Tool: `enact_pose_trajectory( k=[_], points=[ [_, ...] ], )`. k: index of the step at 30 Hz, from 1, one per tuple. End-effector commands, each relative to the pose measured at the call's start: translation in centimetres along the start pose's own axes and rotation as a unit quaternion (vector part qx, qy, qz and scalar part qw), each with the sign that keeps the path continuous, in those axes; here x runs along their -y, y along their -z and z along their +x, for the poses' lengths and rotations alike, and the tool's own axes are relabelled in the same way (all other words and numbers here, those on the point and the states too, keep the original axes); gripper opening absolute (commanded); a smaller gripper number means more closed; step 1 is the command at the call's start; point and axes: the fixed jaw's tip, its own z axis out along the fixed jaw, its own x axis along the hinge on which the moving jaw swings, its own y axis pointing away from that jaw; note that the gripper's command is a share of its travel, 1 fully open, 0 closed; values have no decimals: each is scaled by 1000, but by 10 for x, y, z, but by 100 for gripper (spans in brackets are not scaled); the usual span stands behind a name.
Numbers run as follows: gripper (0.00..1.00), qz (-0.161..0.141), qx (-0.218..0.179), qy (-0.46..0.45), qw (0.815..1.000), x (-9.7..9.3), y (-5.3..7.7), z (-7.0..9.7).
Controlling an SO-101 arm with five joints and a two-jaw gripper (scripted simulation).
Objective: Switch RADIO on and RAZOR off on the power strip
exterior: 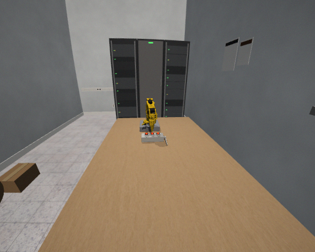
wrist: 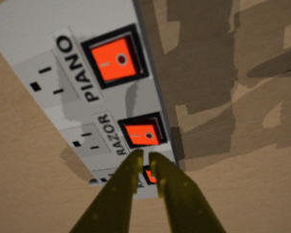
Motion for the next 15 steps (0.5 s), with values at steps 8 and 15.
enact_pose_trajectory(
  k=[8,15],
  points=[
    [0,9,3,4,1000,3,-6,-1],
    [0,9,3,5,1000,4,-7,-1]
  ],
)
